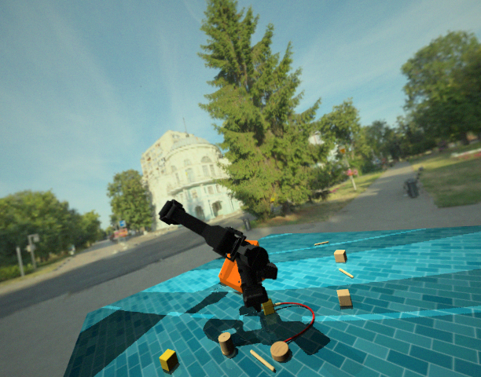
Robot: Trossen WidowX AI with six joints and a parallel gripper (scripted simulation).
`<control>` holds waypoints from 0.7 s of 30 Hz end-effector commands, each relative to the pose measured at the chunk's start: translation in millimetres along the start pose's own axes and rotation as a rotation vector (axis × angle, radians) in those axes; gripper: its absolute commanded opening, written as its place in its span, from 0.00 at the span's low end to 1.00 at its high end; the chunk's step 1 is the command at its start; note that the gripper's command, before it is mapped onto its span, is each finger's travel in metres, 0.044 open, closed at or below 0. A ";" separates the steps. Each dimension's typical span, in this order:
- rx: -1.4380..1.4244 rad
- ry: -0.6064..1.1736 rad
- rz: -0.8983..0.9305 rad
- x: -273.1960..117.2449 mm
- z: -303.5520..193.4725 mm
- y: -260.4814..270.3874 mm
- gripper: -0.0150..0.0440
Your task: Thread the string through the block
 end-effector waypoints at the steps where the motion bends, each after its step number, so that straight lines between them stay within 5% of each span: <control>1: 0.007 -0.038 0.003 1.0 -4.9 0.0 0.25; 21: 0.010 -0.076 0.012 2.0 -13.6 -1.2 0.25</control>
Point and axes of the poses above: the point midway between the two fingers, 35 mm back from their tips, its own x axis out along the fingers, its own y axis across the jaws, z = x × y, the point moved 9 cm from there along -x, back along the fingers, and after that the axes turned 4 degrees about x, right-handed, at the moved point
